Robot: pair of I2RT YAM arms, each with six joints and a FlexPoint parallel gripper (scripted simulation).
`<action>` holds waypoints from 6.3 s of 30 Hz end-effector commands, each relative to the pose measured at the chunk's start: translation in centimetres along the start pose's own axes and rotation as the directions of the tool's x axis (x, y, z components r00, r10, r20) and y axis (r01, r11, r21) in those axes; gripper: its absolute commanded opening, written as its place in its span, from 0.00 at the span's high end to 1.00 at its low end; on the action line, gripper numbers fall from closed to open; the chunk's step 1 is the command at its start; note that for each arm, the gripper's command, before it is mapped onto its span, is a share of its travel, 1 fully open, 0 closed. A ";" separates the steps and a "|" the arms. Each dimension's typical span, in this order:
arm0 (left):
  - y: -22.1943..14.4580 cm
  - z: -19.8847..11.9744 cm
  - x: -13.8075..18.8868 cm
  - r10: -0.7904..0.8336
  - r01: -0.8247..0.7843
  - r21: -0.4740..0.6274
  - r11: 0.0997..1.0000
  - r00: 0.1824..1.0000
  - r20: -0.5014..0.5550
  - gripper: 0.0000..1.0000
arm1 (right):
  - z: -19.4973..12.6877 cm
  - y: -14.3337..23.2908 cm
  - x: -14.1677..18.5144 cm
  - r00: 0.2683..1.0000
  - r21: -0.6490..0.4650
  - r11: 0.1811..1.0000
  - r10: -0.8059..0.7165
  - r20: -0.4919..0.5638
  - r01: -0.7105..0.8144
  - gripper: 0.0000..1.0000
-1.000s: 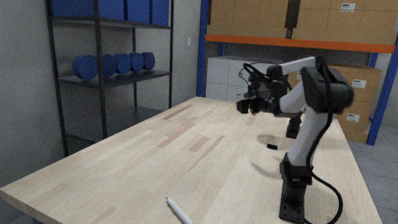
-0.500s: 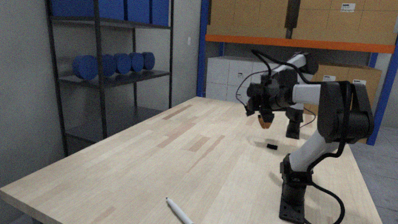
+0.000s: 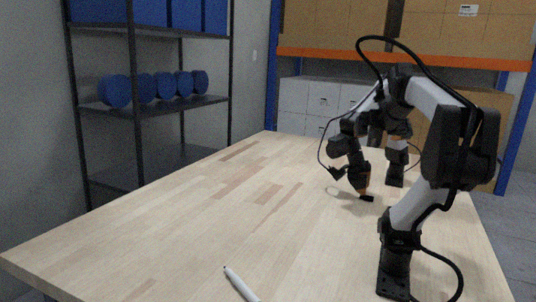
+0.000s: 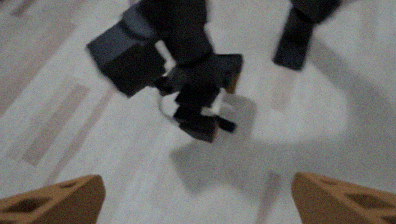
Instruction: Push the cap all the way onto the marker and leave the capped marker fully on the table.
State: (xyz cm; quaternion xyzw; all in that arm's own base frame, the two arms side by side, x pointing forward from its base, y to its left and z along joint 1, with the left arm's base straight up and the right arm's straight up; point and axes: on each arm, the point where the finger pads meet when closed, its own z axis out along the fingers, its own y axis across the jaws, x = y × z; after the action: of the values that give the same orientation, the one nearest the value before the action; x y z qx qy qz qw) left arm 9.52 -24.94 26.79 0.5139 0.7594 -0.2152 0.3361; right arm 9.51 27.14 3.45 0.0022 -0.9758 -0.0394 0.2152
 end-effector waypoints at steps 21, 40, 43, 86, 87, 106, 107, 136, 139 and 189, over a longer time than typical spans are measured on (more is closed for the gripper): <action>-2.3 -3.6 0.3 0.092 -0.081 0.105 0.991 0.990 -0.107 0.00 | 0.3 1.3 0.7 0.952 0.120 0.981 0.117 0.282 -0.156 0.00; -2.3 -3.6 0.3 0.092 -0.081 0.105 0.991 0.990 -0.108 0.00 | -0.5 1.8 4.5 0.591 0.020 0.994 0.048 0.805 -0.109 0.00; -2.3 -3.6 0.3 0.092 -0.081 0.105 0.991 0.990 -0.108 0.00 | -0.4 1.8 4.9 0.571 0.016 0.996 0.040 0.820 -0.093 0.00; -2.3 -3.6 0.3 0.092 -0.081 0.105 0.991 0.990 -0.108 0.00 | 2.5 1.0 1.4 0.564 0.057 0.995 0.000 0.826 -0.082 0.36; -2.3 -3.6 0.3 0.092 -0.081 0.105 0.991 0.990 -0.108 0.00 | 2.6 1.0 1.3 0.564 0.057 0.995 0.000 0.826 -0.082 0.36; -2.3 -3.6 0.3 0.092 -0.081 0.105 0.991 0.990 -0.108 0.00 | 3.0 0.7 0.8 0.570 0.053 0.995 0.003 0.821 -0.082 0.85; -2.3 -3.6 0.3 0.092 -0.081 0.105 0.991 0.990 -0.108 0.00 | 3.0 0.7 0.8 0.570 0.053 0.995 0.003 0.821 -0.082 0.88; 0.6 -0.4 0.6 0.163 -0.143 0.122 0.982 0.971 -0.172 0.37 | -6.3 0.8 -1.0 0.540 0.208 0.929 -0.349 0.766 0.306 0.92; 3.3 1.1 0.6 0.162 -0.142 0.111 0.984 0.967 -0.198 0.37 | -7.2 0.4 -1.5 0.491 0.257 0.867 -0.462 0.738 0.428 0.92; 33.2 -12.1 42.0 -0.276 0.348 -0.375 0.859 0.932 0.234 0.37 | -16.4 -4.4 -8.9 -0.214 0.400 -0.042 -0.892 0.398 0.916 0.92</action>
State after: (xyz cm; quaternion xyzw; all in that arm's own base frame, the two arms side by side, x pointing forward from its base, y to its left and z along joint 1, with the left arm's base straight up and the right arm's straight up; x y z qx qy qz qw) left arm 26.77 21.56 4.63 0.2633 0.8591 -0.1522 0.4117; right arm 24.01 21.49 12.66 0.6820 -0.6845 -0.1945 -0.1686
